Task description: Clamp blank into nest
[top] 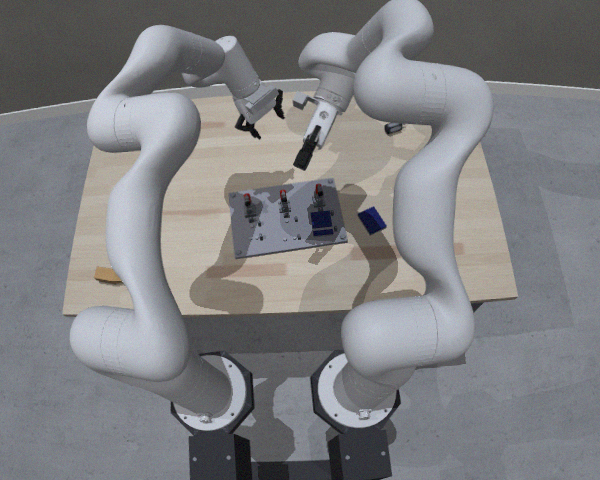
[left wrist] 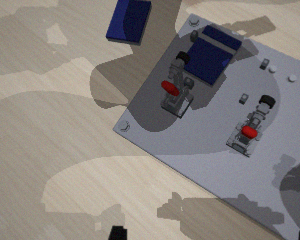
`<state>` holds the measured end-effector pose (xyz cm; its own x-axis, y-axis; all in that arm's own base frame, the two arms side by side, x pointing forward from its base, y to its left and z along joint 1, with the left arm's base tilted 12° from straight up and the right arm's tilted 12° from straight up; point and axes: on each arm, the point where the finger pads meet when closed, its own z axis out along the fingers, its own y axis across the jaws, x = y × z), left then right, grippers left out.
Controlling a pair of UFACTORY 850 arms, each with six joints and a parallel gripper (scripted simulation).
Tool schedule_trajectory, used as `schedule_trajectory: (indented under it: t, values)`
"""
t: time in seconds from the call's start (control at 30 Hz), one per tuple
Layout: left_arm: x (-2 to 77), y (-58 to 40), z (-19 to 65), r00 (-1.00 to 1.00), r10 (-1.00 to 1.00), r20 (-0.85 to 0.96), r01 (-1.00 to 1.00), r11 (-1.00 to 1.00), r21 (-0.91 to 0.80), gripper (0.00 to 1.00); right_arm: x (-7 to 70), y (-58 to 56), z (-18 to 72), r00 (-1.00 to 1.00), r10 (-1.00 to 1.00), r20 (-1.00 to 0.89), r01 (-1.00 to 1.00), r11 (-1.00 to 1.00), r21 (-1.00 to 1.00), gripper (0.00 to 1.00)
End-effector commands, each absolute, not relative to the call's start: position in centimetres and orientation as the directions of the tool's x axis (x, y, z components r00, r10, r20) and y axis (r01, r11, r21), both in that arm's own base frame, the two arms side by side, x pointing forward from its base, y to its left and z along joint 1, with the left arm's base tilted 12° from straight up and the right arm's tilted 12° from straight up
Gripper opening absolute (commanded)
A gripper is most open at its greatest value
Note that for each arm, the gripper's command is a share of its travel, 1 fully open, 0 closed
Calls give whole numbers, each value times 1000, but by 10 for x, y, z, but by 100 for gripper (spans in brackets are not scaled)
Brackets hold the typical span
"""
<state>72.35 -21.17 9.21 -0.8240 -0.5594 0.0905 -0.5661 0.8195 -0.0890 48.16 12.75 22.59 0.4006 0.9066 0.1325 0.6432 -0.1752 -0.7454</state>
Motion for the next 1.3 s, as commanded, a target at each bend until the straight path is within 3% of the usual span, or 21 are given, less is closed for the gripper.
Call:
schedule_trajectory:
  t: [0.0, 0.4, 0.53, 0.73, 0.93, 1.27]
  values:
    - [700, -231, 74, -857, -514, 51, -515, 856, -33, 100, 492, 78, 248, 508, 857, 88, 632, -301, -714, 100]
    - [700, -231, 74, -857, -514, 51, -515, 856, -33, 100, 492, 78, 248, 508, 857, 88, 632, -301, -714, 100]
    - [660, -260, 47, -907, -420, -9, -420, 906, 46, 100, 493, 8, 276, 690, 723, 12, 554, -518, -651, 100]
    - [628, -281, 28, -942, -333, -49, -336, 937, 95, 100, 484, -57, 302, 812, 582, -36, 451, -667, -593, 100]
    - [605, -295, 16, -962, -264, -73, -272, 954, 124, 100, 472, -100, 320, 880, 472, -62, 364, -751, -551, 100]
    - [537, -332, -13, -992, -56, -116, -77, 981, 179, 100, 416, -213, 369, 989, 105, -106, 51, -906, -419, 100]
